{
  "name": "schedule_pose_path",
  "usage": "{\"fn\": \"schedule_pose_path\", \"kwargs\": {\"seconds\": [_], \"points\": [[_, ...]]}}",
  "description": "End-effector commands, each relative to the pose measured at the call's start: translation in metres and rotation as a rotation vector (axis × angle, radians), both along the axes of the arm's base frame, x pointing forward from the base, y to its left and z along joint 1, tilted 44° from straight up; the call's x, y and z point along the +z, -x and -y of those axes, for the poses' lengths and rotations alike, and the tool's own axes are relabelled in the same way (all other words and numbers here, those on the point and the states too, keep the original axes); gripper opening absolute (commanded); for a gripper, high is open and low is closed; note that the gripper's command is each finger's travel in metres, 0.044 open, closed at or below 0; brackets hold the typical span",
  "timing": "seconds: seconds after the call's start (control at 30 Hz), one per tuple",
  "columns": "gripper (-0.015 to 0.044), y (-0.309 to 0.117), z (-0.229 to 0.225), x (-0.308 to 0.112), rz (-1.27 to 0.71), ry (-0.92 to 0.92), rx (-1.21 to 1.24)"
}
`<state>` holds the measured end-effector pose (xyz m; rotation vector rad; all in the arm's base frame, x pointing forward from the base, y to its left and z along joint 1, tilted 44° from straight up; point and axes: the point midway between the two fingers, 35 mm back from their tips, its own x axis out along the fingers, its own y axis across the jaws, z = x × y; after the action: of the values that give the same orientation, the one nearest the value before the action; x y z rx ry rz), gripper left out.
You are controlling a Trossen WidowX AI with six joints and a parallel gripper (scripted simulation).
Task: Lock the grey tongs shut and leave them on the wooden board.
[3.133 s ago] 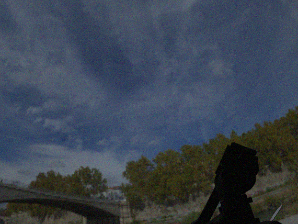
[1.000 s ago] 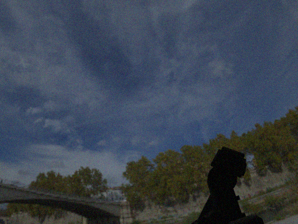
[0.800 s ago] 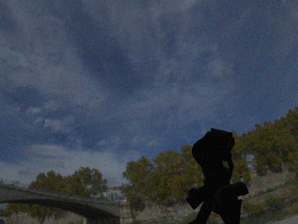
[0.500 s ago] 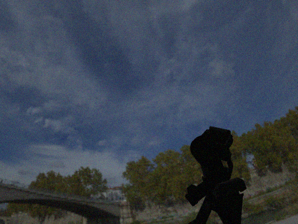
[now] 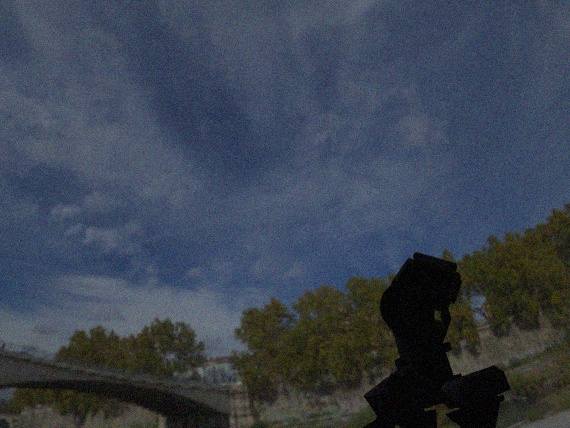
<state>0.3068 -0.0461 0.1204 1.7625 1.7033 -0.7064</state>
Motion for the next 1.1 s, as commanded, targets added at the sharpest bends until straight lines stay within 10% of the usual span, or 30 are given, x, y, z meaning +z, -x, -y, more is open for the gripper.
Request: {"fn": "schedule_pose_path", "kwargs": {"seconds": [0.0, 1.07], "points": [[0.044, 0.0, -0.001, -0.002, 0.023, -0.004, 0.026], [0.044, -0.005, -0.028, -0.032, 0.024, 0.002, 0.025]]}}
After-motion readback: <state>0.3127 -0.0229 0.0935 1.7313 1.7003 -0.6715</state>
